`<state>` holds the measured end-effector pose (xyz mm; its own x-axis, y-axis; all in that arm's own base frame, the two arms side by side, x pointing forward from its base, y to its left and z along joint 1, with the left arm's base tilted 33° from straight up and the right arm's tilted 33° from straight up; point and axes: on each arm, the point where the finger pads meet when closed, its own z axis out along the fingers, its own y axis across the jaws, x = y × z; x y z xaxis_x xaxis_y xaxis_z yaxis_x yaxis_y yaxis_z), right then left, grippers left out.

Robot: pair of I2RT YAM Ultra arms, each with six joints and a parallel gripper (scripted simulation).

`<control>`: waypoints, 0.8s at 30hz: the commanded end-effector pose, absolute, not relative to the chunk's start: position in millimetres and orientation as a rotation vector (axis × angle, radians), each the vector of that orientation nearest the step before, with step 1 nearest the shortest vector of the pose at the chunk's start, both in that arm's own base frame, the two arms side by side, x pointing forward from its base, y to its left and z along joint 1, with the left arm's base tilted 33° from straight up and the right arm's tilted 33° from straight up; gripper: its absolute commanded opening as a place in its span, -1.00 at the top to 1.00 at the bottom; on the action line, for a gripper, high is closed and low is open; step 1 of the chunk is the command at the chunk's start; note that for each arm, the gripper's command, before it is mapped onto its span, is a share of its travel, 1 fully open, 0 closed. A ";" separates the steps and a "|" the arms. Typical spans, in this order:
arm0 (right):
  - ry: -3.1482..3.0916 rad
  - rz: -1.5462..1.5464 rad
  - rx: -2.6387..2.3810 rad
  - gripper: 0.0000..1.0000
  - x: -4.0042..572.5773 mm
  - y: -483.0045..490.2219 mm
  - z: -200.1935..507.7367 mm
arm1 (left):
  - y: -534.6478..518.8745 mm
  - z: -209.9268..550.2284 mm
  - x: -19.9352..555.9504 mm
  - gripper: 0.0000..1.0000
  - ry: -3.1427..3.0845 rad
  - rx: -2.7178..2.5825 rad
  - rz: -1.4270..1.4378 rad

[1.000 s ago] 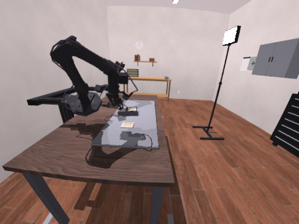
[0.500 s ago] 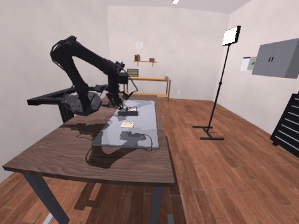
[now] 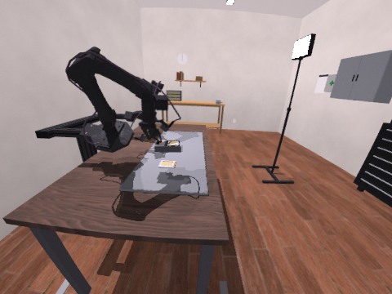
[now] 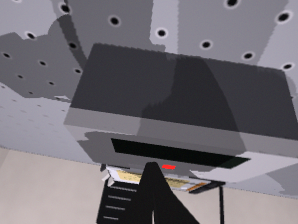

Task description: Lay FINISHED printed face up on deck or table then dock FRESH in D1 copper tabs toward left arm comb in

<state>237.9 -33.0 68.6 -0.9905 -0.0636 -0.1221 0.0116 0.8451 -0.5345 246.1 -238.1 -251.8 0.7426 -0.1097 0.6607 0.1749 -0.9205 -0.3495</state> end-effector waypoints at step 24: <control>2.873 -0.817 -0.048 1.00 234.8 -28.7 72.9 | -189.5 -285.9 218.6 1.00 -0.004 -2.513 -0.735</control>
